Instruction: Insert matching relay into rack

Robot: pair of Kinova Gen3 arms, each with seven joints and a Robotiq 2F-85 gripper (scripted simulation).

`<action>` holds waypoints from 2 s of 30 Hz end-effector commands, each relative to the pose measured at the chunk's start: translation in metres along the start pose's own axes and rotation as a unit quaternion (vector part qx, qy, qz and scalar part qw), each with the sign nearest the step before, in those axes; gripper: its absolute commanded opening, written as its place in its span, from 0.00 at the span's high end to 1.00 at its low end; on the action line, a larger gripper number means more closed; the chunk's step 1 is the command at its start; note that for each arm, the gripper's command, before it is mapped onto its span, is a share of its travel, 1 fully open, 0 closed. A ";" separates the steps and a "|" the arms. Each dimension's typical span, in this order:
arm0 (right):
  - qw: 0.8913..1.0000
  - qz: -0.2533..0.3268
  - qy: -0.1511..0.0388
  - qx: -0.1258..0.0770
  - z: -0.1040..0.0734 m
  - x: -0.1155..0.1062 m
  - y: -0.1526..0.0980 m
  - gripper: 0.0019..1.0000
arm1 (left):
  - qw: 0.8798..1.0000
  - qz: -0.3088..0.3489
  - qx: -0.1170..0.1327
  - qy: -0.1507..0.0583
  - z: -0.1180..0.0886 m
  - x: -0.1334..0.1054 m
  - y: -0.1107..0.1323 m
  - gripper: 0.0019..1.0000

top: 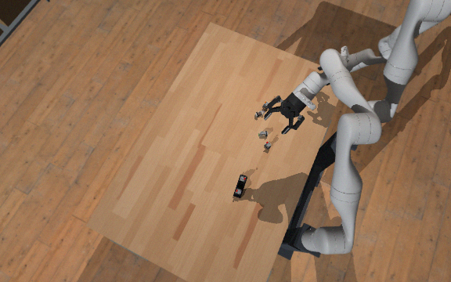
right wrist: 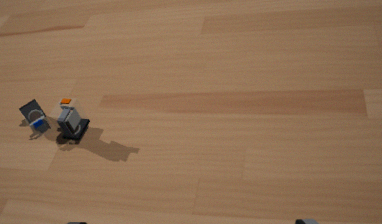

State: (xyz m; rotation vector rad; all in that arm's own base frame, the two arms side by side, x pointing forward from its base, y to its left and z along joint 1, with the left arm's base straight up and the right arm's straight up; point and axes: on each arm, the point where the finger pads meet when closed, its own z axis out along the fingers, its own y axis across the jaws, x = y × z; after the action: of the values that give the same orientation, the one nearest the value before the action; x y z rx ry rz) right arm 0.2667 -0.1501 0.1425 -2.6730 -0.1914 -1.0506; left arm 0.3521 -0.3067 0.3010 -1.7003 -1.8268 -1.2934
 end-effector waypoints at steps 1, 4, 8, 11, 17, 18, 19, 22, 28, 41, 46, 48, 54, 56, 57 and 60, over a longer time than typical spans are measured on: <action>1.000 0.000 0.000 0.000 0.000 0.000 0.000 0.00 | 1.000 -0.001 0.000 -0.001 0.000 0.001 0.000 0.00; 1.000 0.000 0.000 0.000 0.000 0.000 0.000 0.00 | 1.000 -0.001 0.000 -0.001 0.000 0.001 0.000 0.00; 1.000 0.000 0.000 0.000 0.000 0.000 0.000 0.00 | 1.000 -0.001 0.000 -0.001 0.000 0.001 0.000 0.00; 1.000 0.000 0.000 0.000 0.000 0.000 0.000 0.00 | 1.000 -0.001 0.000 -0.001 0.000 0.001 0.000 0.00; 1.000 0.000 0.000 0.000 0.000 0.000 0.000 0.00 | 1.000 -0.001 0.000 -0.001 0.000 0.001 0.000 0.00; 1.000 0.000 0.000 0.000 0.000 0.000 0.000 0.00 | 1.000 -0.001 0.000 -0.001 0.000 0.001 0.000 0.00; 1.000 -0.001 0.000 0.000 0.000 0.000 0.000 0.00 | 1.000 -0.001 0.000 -0.001 0.000 0.001 0.000 0.00; 1.000 -0.004 0.000 0.000 -0.001 0.000 0.001 0.00 | 1.000 -0.001 0.000 -0.001 0.000 0.001 0.000 0.00; 1.000 -0.029 -0.004 0.005 -0.004 -0.001 0.005 0.00 | 1.000 -0.001 0.000 -0.001 0.000 0.001 0.000 0.00; 0.985 -0.168 -0.032 0.027 -0.025 -0.012 0.031 0.00 | 1.000 -0.001 0.000 -0.001 0.000 0.001 0.000 0.00; 0.962 -0.261 -0.061 0.042 -0.045 -0.027 0.054 0.00 | 1.000 -0.001 0.000 -0.001 0.000 0.001 0.000 0.00; 0.950 -0.300 -0.076 0.049 -0.056 -0.034 0.064 0.00 | 1.000 -0.001 0.000 -0.001 0.000 0.001 0.000 0.00; 0.917 -0.377 -0.112 0.064 -0.081 -0.053 0.089 0.00 | 1.000 -0.001 0.000 -0.001 0.000 0.001 0.000 0.00; 0.909 -0.394 -0.121 0.068 -0.088 -0.057 0.094 0.00 | 1.000 -0.001 0.000 -0.001 0.000 0.001 0.000 0.00; 0.907 -0.396 -0.122 0.068 -0.089 -0.058 0.095 0.00 | 1.000 -0.001 0.000 -0.001 0.000 0.001 0.000 0.00; 0.893 -0.423 -0.137 0.074 -0.101 -0.065 0.105 0.00 | 1.000 -0.001 0.000 -0.001 0.000 0.001 0.000 0.00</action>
State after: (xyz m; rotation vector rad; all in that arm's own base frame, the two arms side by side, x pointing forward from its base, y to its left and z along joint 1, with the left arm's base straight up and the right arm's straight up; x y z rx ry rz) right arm 0.1855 -0.2697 0.1465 -2.5984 -1.4606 -0.7890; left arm 0.3521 -0.3067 0.3010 -1.7003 -1.8268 -1.2934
